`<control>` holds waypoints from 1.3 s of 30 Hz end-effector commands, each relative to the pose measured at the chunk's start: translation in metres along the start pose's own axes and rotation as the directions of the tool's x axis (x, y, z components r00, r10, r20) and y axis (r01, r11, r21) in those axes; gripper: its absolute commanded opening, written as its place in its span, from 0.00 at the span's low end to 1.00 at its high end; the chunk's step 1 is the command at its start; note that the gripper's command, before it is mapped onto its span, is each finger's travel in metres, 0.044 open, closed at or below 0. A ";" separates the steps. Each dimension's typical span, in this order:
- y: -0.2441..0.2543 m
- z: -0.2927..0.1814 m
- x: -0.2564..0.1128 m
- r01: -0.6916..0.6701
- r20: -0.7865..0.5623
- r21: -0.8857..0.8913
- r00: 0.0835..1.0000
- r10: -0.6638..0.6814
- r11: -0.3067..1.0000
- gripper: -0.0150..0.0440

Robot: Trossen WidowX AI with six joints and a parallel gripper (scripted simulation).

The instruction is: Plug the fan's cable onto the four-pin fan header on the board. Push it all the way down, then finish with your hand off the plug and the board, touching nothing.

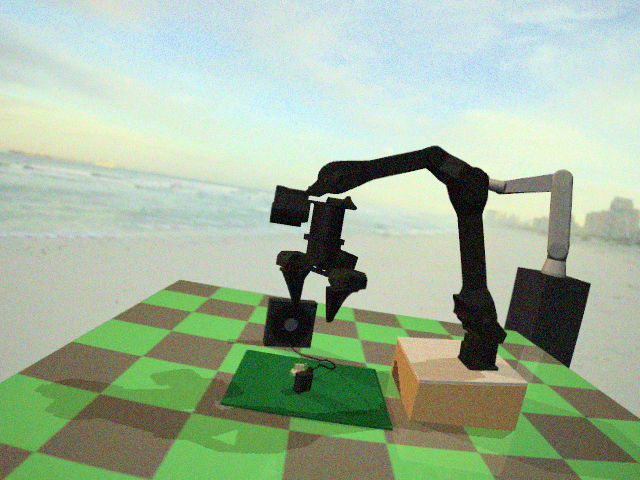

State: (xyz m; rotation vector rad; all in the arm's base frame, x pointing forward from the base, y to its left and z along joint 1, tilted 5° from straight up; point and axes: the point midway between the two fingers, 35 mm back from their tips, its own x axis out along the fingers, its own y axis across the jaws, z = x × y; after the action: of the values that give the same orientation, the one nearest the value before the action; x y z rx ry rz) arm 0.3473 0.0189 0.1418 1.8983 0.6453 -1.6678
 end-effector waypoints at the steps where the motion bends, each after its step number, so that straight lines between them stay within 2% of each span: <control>1: 0.002 -0.002 0.017 0.006 0.001 0.014 1.000 -0.006 1.000 1.00; 7: 0.000 0.000 0.097 0.007 0.001 0.014 1.000 -0.007 1.000 1.00; 39: -0.001 0.000 0.140 0.007 0.001 0.014 1.000 -0.007 1.000 1.00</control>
State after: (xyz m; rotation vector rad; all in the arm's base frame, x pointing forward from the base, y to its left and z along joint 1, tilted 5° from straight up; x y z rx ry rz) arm 0.3662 0.0203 0.0115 1.9100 0.6364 -1.6689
